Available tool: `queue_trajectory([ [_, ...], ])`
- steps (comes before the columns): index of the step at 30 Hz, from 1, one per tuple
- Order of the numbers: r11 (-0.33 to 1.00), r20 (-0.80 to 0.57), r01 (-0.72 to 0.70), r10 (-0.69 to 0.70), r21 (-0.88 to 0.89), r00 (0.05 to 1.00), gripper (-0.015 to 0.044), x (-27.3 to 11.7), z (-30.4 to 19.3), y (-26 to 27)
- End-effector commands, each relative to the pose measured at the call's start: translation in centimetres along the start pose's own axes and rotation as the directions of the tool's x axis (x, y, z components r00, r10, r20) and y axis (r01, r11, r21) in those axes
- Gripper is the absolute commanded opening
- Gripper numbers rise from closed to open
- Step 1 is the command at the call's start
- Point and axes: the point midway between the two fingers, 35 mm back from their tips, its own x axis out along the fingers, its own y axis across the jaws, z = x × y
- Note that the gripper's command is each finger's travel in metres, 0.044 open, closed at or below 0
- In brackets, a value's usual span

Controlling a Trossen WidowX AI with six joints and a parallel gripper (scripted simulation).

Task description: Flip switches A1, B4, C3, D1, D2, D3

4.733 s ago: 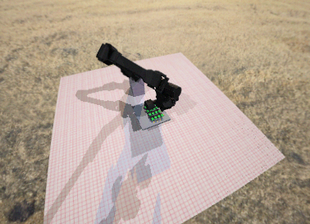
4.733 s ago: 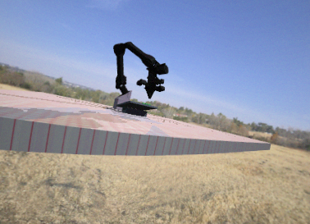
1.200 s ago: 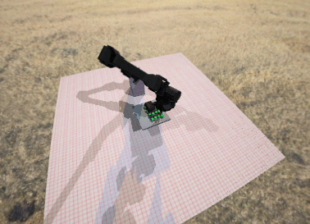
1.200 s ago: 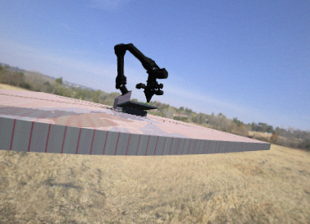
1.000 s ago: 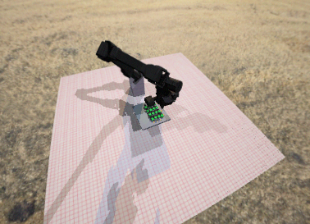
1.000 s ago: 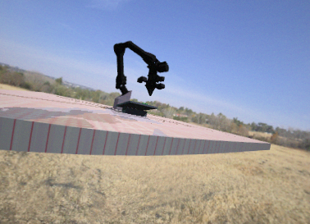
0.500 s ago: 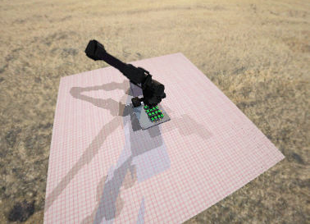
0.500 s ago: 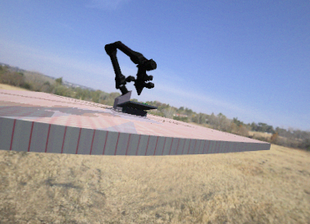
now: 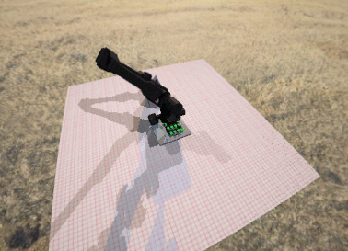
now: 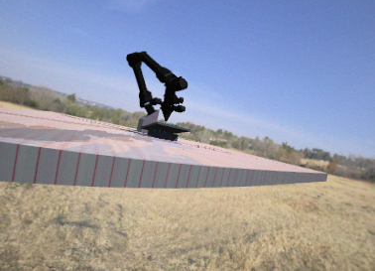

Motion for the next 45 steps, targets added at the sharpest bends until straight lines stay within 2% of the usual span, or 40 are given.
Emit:
queue_trajectory([
  [1, 1.0, -0.007, 0.008, -0.008, -0.013, 1.0, 0.0, 0.5, -0.3, 0.1],
  [9, 1.0, -0.007, 0.008, -0.008, -0.013, 1.0, 0.0, 1.7, -0.2, 0.1],
  [45, 1.0, -0.007, 0.008, -0.008, -0.013, 1.0, 0.0, 1.8, -0.2, 0.1],
])
